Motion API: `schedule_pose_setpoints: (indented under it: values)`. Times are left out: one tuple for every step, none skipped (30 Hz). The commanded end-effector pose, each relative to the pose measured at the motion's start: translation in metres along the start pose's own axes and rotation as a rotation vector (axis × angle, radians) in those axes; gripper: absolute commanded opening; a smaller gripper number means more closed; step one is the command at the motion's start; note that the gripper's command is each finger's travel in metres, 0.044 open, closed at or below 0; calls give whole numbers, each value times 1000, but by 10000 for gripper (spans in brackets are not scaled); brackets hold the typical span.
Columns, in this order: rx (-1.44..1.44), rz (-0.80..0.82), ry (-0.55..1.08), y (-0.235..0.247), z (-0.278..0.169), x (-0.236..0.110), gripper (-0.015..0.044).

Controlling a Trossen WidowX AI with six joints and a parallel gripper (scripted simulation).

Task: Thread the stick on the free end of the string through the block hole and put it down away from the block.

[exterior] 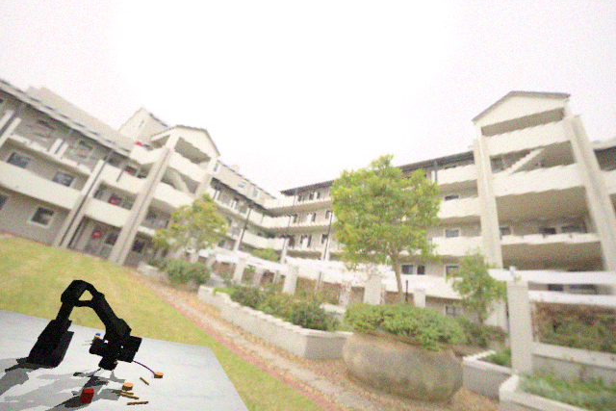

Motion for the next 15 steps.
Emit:
schedule_pose_setpoints:
  values:
    - [-3, 34, -4, 3, -9, -38, 243]
    - [-3, 34, -4, 3, -9, -41, 243]
    - [-3, 34, -4, 3, -9, -41, 243]
    - [-3, 34, -4, 3, -9, -41, 243]
    - [-3, 34, -4, 3, -9, -41, 243]
    - [-3, 34, -4, 3, -9, -41, 243]
    - [-3, 34, -4, 3, -9, -41, 243]
    - [-3, 34, -4, 3, -9, -41, 243]
    - [-3, 34, -4, 3, -9, -41, 243]
    - [-3, 34, -4, 3, -9, -41, 243]
    - [-3, 34, -4, 3, -9, -41, 243]
    - [-3, 34, -4, 3, -9, -41, 243]
    - [-3, 34, -4, 3, -9, -41, 243]
    - [-3, 34, -4, 3, -9, -41, 243]
    - [-3, 34, -4, 3, -9, -41, 243]
Point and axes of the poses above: the point midway between the two fingers, 35 mm back from their tips, its own x axis out along the fingers, its own y axis across the jaws, z = x × y, the point moved 10 cm from there along -x, back along the fingers, and after that the axes turned 9 degrees about -x, right-handed, at the moved point
